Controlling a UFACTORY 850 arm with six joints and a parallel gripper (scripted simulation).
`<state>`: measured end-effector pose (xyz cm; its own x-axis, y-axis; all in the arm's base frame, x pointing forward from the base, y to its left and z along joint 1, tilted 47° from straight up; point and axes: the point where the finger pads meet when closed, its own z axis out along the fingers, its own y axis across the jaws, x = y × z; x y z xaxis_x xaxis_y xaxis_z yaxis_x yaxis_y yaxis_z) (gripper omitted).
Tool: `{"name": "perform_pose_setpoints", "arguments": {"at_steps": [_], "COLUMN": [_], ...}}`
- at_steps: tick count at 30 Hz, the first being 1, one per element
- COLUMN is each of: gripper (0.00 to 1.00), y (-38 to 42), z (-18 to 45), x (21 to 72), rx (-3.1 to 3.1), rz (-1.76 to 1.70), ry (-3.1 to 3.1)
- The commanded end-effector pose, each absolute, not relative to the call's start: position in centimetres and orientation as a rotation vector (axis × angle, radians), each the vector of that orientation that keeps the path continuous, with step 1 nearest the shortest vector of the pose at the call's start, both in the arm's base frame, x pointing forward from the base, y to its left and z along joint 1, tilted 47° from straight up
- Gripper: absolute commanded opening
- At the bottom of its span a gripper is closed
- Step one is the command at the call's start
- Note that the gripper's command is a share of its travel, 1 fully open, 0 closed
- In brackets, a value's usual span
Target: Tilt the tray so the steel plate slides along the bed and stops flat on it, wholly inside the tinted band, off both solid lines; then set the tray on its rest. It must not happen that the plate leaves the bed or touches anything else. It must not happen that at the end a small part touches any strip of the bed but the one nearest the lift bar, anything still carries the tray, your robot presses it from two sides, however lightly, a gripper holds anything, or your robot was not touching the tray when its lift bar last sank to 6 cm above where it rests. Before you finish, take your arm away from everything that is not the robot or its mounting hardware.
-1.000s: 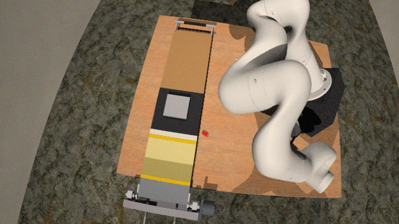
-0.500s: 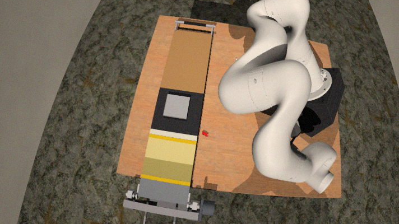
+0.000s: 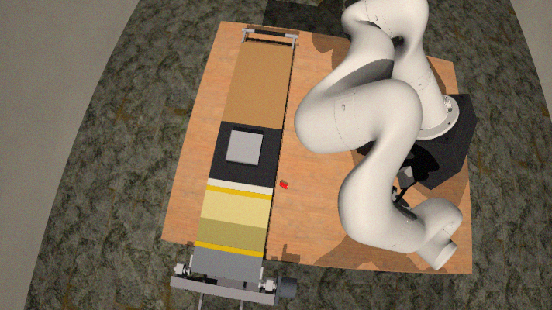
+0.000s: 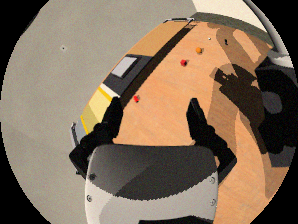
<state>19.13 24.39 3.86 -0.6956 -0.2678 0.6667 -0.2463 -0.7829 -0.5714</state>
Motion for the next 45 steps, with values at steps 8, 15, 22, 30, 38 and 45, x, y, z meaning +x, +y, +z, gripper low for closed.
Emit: {"name": "perform_pose_setpoints", "arguments": {"at_steps": [8, 15, 22, 30, 38, 45], "gripper": [1.00, 1.00, 1.00, 1.00, 1.00, 1.00], "y": [23.2, 22.9, 21.9, 21.5, 20.6, 20.3], "z": [4.8, 5.0, 5.7, 6.0, 6.5, 6.8], "x": [19.6, 19.7, 20.0, 20.0, 20.1, 20.0], "rx": [-1.155, -1.133, -1.046, -0.991, -0.870, -0.799], "rz": [-2.660, -2.649, -2.607, -2.580, -2.518, -2.481], "ry": [1.263, 1.325, 1.533, 1.642, 1.846, 1.948]}}
